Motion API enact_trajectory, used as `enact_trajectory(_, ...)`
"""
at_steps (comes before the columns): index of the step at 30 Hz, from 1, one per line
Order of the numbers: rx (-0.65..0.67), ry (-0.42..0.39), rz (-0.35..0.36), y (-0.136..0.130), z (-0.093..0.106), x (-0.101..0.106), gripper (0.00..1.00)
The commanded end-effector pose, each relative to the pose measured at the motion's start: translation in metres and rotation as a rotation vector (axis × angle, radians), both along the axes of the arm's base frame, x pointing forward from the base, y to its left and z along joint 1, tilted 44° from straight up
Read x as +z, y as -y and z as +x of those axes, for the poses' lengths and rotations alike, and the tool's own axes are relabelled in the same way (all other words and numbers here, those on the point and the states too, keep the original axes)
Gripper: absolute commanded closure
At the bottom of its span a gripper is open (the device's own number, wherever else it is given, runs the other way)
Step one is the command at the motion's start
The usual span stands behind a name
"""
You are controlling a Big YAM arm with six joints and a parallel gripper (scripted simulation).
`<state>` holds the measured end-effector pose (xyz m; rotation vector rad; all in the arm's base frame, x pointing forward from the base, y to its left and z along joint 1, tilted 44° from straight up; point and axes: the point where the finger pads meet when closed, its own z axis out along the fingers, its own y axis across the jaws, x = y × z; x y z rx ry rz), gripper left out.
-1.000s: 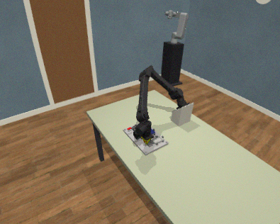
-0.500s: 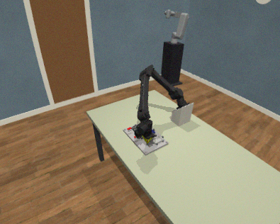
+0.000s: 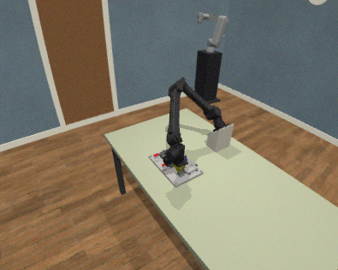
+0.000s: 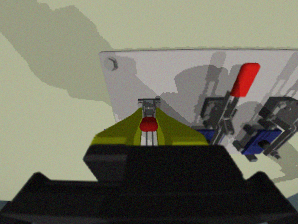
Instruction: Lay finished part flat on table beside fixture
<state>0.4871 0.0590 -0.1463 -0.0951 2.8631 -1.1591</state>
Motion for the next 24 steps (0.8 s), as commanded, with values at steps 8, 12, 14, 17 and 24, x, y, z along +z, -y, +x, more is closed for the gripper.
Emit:
enact_trajectory(8, 0.021, -0.007, 0.003, -0.0158, -0.0130, 0.0131, 1.00)
enact_trajectory(12, 0.021, -0.007, 0.003, -0.0157, -0.0134, 0.0131, 1.00)
enact_trajectory(14, 0.021, -0.007, 0.003, -0.0157, -0.0136, 0.0131, 1.00)
enact_trajectory(17, 0.021, -0.007, 0.003, -0.0157, -0.0138, 0.0131, 1.00)
enact_trajectory(24, 0.021, -0.007, 0.003, -0.0157, -0.0139, 0.0131, 1.00)
